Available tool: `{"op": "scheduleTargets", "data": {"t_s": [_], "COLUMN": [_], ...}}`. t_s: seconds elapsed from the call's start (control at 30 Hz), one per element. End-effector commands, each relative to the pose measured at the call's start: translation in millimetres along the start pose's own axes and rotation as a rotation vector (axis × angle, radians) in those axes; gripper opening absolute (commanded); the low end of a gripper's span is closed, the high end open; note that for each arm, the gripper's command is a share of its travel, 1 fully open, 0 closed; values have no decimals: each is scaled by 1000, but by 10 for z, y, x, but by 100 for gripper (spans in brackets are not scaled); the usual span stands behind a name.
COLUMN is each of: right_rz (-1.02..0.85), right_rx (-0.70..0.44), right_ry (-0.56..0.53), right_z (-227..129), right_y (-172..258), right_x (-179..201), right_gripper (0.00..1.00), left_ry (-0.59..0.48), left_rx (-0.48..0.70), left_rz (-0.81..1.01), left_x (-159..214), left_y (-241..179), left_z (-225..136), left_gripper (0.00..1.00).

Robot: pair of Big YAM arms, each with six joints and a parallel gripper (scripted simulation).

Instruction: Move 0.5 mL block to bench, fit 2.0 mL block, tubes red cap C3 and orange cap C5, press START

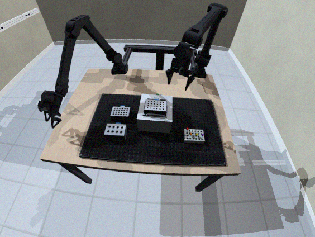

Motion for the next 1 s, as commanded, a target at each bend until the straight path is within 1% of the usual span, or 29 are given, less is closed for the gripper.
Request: {"op": "scheduleTargets", "data": {"t_s": [0.0, 0.03, 0.07, 0.2, 0.43, 0.53, 0.6, 0.7, 0.87, 0.97], "right_rz": [-14, -14, -14, -14, -14, -14, -14, -14, -14, -14], "right_rx": [-3, -3, -3, -3, -3, -3, -3, -3, -3, -3], "right_ry": [-10, -10, -10, -10, -10, -10, -10, -10, -10, -10], "right_z": [-25, -25, -25, -25, -25, -25, -25, -25, -25, -25], "right_y": [34, 34, 34, 34, 34, 34, 34, 34, 34, 34], "right_x": [-67, -67, -67, -67, -67, -67, -67, -67, -67, -67], "right_gripper": [100, 100, 100, 100, 100, 100, 100, 100, 100, 100], "left_ry": [-52, -52, -20, 66, 46, 95, 95, 135, 108, 179], "left_rx": [-16, -16, -8, -8, -9, -15, -15, -3, -7, -10], "left_rz": [11, 11, 4, -75, -72, -134, -134, -170, -153, -224], "left_x": [-15, -15, -12, 150, 533, 619, 619, 682, 978, 1143], "left_y": [189, 189, 113, 173, 440, 511, 511, 475, 611, 695], "left_z": [-132, -132, -101, -102, -158, -234, -234, -247, -303, -334], "left_gripper": [100, 100, 100, 100, 100, 100, 100, 100, 100, 100]}}
Point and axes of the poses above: on each arm, the point where the finger pads meet when closed, its own z axis out along the fingers, its own y axis across the jaws, x = y × z, the point moved 3 cm from there along -z, back along the fingers, and after that the axes turned 15 degrees about z, right-handed, at the moved point
